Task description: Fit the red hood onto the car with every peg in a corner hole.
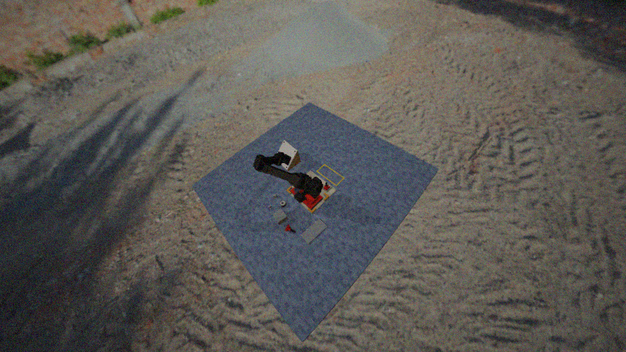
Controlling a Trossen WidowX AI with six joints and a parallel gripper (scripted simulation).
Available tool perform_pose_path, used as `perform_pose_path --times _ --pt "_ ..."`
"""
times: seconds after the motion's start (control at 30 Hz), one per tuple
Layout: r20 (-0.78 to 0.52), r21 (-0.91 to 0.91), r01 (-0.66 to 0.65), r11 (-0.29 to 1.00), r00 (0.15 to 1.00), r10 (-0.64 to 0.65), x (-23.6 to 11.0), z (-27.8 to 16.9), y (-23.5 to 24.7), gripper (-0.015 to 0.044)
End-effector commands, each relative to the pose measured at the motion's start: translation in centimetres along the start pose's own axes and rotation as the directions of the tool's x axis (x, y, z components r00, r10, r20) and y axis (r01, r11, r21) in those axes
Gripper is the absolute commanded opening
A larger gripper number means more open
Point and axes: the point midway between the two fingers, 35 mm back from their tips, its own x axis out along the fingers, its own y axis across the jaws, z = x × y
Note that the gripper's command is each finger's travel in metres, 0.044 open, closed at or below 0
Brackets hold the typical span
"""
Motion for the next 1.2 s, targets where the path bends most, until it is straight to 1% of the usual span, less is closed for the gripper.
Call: perform_pose_path --times 0.0,0.07,0.63,0.7,0.8,1.03,1.17 --pt "0.001 -0.002 0.001 1.0 1.0 -0.001 0.0 0.0 0.0 0.0" --pt "0.0 0.0 0.0 1.0 1.0 0.0 0.0 0.0 0.0 0.0" --pt "0.0 0.0 0.0 1.0 1.0 0.0 0.0 0.0 0.0 0.044" --pt "0.0 0.0 0.0 1.0 1.0 0.0 -0.2 0.0 0.0 0.044" --pt "0.001 0.0 0.0 1.0 1.0 0.0 -1.5 0.1 0.1 0.044" --pt "0.005 -0.001 0.003 1.0 1.0 -0.003 -6.9 0.0 0.1 0.044" --pt "0.005 -0.001 0.003 1.0 1.0 -0.003 -7.0 0.0 0.1 0.044"
